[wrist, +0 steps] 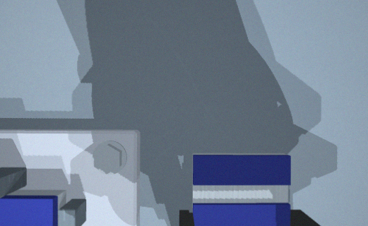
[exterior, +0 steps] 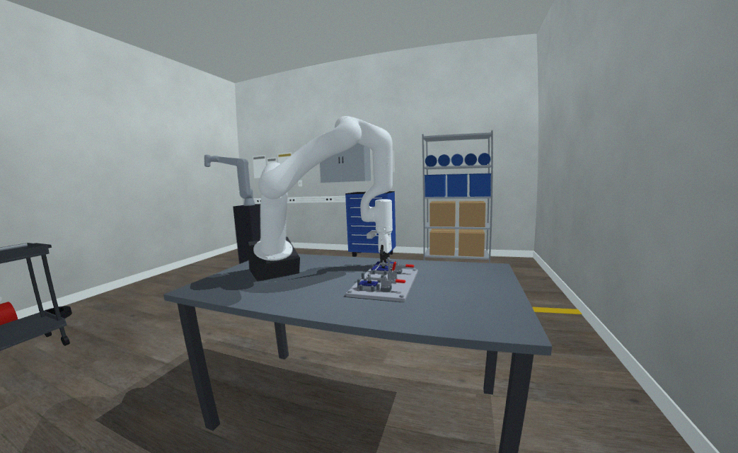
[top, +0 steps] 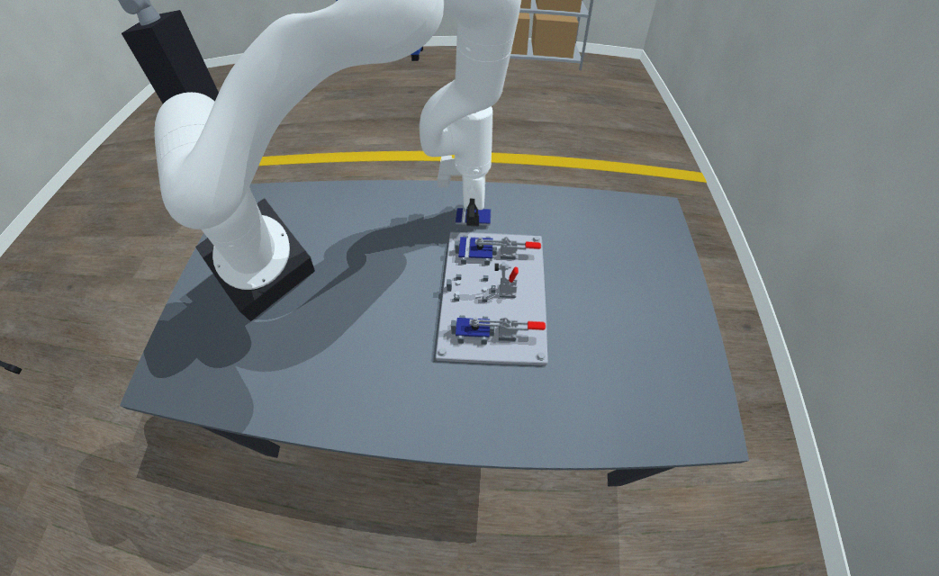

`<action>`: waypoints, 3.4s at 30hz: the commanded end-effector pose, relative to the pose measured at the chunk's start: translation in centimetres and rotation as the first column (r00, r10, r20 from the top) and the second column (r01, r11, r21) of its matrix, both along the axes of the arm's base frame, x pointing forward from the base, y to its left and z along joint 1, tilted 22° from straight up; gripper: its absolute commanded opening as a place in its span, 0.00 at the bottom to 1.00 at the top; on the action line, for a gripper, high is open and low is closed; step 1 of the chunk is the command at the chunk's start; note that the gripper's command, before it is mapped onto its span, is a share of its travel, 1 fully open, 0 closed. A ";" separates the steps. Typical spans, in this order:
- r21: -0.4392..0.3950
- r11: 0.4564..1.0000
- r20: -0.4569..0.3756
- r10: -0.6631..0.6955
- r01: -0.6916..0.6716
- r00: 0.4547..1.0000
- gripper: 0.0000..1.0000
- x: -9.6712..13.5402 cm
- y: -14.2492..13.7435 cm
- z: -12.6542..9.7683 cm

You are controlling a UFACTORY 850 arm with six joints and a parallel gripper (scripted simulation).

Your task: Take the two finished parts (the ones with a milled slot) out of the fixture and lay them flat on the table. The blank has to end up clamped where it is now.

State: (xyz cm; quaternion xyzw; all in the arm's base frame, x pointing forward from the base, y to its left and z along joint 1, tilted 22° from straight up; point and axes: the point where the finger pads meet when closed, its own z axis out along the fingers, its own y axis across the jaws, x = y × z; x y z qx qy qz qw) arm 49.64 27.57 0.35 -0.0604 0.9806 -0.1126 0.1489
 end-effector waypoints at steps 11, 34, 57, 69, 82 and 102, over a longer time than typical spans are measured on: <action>0.001 1.000 0.002 0.000 0.000 1.000 0.00 0.2 0.0 -0.3; 0.001 1.000 0.002 0.000 0.000 1.000 0.00 0.2 0.0 -0.3; 0.001 1.000 0.002 0.000 0.000 1.000 0.00 0.4 -0.1 -0.9; 0.001 1.000 0.002 0.000 0.000 1.000 0.00 0.4 -0.2 -1.0; 0.001 1.000 0.002 0.000 0.000 1.000 0.00 0.4 -0.2 -1.0; 0.001 1.000 0.002 0.000 0.000 1.000 0.82 0.4 -0.2 -1.0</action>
